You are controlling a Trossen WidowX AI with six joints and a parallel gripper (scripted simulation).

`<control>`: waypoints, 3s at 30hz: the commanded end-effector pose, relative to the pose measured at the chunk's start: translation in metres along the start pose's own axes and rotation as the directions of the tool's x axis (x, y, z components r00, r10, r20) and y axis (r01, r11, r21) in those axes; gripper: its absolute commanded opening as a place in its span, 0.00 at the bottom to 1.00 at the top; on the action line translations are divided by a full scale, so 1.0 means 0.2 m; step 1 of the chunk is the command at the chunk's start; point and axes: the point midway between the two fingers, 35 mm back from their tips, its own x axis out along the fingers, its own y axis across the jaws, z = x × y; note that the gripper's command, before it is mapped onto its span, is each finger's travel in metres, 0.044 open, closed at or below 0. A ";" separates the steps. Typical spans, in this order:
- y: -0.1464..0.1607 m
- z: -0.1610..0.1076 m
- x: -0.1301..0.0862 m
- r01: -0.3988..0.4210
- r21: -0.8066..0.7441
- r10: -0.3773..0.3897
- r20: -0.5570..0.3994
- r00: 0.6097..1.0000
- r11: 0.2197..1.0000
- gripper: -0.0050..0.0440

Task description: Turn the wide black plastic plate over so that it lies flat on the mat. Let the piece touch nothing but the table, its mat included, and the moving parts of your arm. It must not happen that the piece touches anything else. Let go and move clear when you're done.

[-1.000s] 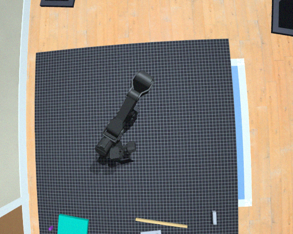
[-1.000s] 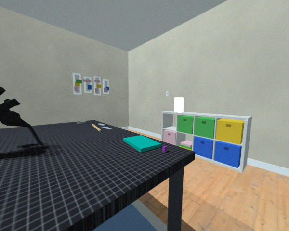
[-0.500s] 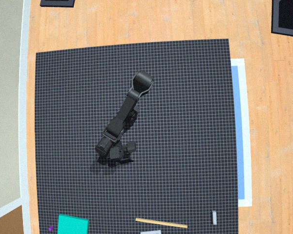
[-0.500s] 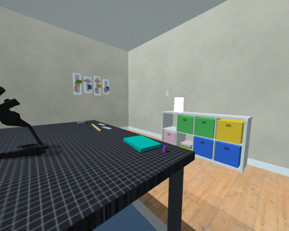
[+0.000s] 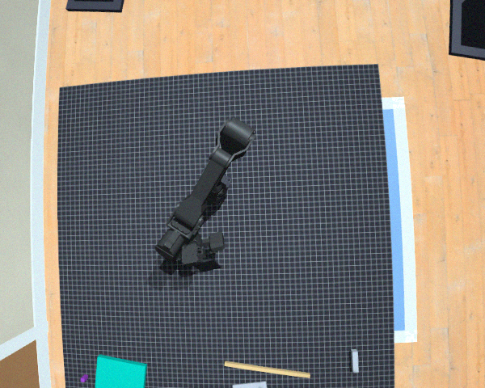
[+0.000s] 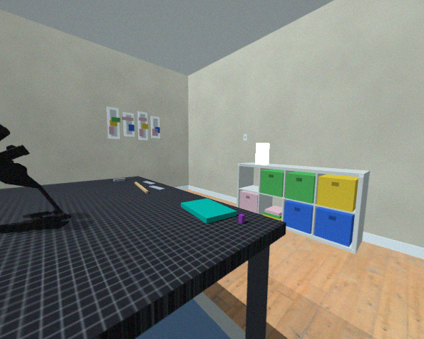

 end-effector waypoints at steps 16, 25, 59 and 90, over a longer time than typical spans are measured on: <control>0.01 -0.10 -0.01 -0.007 0.008 0.008 -0.126 0.992 1.000 0.85; 0.01 -0.09 -0.01 -0.008 0.009 0.009 -0.124 0.992 1.000 0.85; -0.01 -0.14 -0.03 0.000 -0.010 -0.003 -0.305 0.952 1.000 0.85; 0.01 -0.20 -0.02 -0.010 0.004 0.011 -0.311 0.950 1.000 0.85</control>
